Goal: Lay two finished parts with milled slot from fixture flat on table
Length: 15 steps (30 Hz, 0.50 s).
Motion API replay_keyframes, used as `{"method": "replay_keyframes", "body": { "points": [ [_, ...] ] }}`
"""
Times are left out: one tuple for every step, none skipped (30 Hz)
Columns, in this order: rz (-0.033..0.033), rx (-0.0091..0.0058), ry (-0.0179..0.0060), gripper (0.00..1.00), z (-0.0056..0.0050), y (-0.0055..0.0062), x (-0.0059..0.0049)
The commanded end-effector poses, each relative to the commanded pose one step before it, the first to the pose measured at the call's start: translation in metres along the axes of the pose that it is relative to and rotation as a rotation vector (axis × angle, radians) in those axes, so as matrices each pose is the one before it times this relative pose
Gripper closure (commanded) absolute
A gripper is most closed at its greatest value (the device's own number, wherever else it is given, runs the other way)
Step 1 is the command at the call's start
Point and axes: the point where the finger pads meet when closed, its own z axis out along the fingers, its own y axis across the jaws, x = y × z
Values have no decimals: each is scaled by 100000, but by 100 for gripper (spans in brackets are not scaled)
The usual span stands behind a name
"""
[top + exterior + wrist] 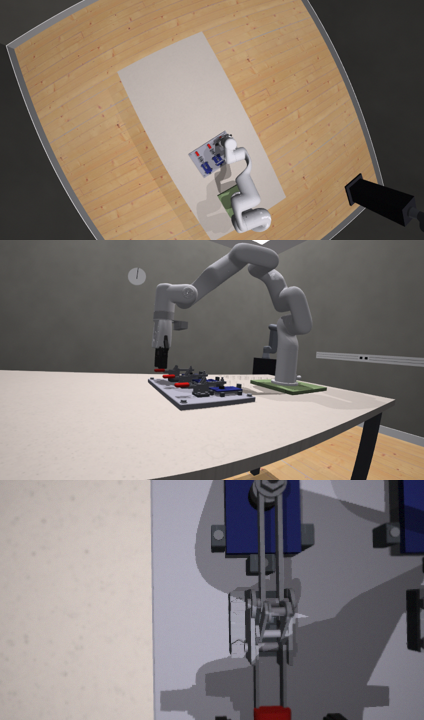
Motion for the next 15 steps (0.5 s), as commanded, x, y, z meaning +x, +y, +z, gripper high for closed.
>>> {"method": "replay_keyframes", "body": {
  "points": [
    [2,116,-411,52,-168,-38,-131],
    [0,0,1,52,0,0,0],
    [0,0,0,52,1,0,0],
    [0,0,0,52,12,0,-1],
    [0,0,0,52,29,0,-2],
    [0,0,0,52,0,0,0],
    [0,0,0,52,0,0,0],
    [0,0,0,52,51,0,-3],
    [0,0,0,52,76,0,-5],
    [0,0,0,52,102,0,-6],
    [0,0,0,52,127,0,-7],
    [0,0,0,52,152,0,-9],
    [0,0,0,52,172,0,-10],
    [0,0,0,52,188,0,-11],
    [0,0,0,52,201,0,-12]
  ]
}}
